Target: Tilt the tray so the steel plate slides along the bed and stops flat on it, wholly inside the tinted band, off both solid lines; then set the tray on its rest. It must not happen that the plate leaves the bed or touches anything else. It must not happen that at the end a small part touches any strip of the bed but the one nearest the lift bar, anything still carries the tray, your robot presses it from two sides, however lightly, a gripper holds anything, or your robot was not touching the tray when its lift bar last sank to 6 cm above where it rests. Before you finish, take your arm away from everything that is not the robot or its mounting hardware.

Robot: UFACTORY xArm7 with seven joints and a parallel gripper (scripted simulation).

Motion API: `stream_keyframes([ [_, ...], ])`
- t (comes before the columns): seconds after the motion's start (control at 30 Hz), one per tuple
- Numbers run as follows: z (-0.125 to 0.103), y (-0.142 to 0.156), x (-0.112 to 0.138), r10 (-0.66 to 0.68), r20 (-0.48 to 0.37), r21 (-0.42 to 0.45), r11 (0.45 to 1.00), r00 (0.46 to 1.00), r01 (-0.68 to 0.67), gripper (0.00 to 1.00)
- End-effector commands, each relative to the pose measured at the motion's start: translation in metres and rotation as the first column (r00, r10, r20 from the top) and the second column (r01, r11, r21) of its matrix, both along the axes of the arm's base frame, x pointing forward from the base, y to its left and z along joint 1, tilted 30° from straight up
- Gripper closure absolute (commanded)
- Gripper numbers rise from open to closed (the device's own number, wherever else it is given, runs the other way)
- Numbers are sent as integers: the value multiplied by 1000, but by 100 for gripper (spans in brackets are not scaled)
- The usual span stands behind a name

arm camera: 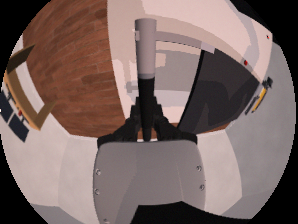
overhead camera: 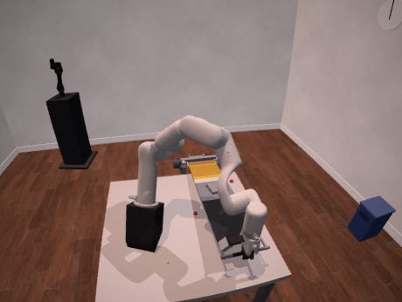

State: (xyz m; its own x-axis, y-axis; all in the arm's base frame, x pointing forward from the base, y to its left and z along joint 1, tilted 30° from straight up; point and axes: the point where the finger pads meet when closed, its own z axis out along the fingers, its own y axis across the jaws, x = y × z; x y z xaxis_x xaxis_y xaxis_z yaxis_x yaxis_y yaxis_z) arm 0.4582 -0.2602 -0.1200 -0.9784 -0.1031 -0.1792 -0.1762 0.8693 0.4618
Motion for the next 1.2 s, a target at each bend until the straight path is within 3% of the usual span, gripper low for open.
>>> stream_keyframes([
  [0.0,-26,8,5,-1,2,-4,1000,1000,1,100],
  [0.17,-24,7,5,-1,2,-4,1000,1000,1,100],
  [0.33,25,-12,-2,-1,2,-4,1000,1000,1,100],
  [0.5,-24,7,5,-1,2,-4,1000,1000,1,100],
  [0.7,-27,9,5,-1,2,-4,1000,1000,1,100],
  [0.9,26,-12,-3,-1,2,-4,1000,1000,1,100],
  [1.07,-24,8,5,-1,2,-4,1000,1000,1,100],
  [1.17,-28,9,5,-1,2,-4,1000,1000,1,100],
])
